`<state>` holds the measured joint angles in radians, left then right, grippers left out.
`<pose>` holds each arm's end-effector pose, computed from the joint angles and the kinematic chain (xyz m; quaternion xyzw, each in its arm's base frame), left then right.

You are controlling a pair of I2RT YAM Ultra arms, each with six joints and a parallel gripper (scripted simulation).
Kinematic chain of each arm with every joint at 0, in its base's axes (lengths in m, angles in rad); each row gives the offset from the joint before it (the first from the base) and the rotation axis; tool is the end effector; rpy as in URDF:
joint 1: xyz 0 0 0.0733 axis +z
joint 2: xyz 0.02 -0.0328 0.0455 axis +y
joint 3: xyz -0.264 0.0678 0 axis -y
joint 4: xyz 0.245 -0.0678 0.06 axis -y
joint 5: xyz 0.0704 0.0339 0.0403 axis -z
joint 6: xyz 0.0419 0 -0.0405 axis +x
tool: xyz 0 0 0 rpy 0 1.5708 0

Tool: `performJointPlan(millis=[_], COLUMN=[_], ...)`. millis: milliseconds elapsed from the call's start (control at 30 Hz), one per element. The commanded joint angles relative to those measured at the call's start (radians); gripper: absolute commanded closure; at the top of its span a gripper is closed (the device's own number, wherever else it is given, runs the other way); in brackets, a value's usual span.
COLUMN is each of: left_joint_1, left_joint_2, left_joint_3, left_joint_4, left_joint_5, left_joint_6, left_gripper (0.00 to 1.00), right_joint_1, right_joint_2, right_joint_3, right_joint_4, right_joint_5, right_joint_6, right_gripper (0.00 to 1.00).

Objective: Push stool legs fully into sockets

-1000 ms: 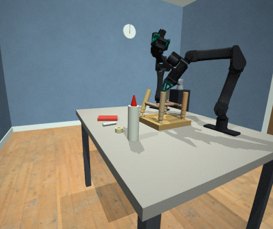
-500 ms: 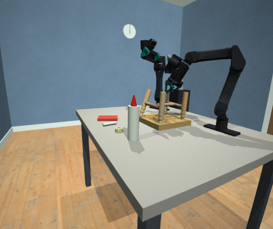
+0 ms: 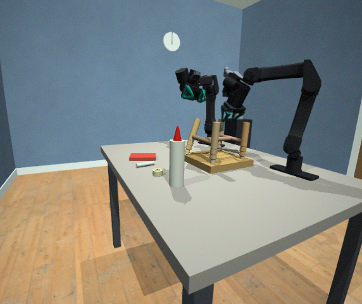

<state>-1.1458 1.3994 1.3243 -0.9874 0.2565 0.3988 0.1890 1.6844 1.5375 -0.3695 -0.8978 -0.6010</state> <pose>0.1058 -0.2568 0.3234 0.6929 0.6652 -0.2062 0.1870 0.3717 0.1056 0.3568 -0.5011 0.6346 0.2744 0.5204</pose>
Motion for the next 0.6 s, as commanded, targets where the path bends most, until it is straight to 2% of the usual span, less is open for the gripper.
performJointPlan(millis=[0, 133, 200, 367, 567], left_joint_1=[-0.026, -0.034, -0.043, -0.062, -0.066], left_joint_2=[0.048, 0.074, 0.099, 0.144, 0.153], left_joint_3=[0.096, 0.145, 0.180, 0.252, 0.286], left_joint_4=[-0.034, -0.058, -0.058, -0.065, -0.071], left_joint_5=[-0.016, -0.024, -0.024, -0.032, -0.035], left_joint_6=[-0.037, -0.046, -0.048, -0.061, -0.064], left_gripper=[0.31, 0.31, 0.31, 0.31, 0.31], right_joint_1=[-0.032, -0.045, -0.056, -0.082, -0.082], right_joint_2=[0.019, -0.005, -0.016, 0.034, -0.003], right_joint_3=[-0.062, -0.061, -0.100, -0.146, -0.153], right_joint_4=[-0.077, -0.091, -0.106, -0.137, -0.141], right_joint_5=[-0.086, -0.114, -0.127, -0.162, -0.172], right_joint_6=[-0.061, -0.102, -0.116, -0.140, -0.159], right_gripper=[0.31, 0.31, 0.31, 0.31, 0.31])
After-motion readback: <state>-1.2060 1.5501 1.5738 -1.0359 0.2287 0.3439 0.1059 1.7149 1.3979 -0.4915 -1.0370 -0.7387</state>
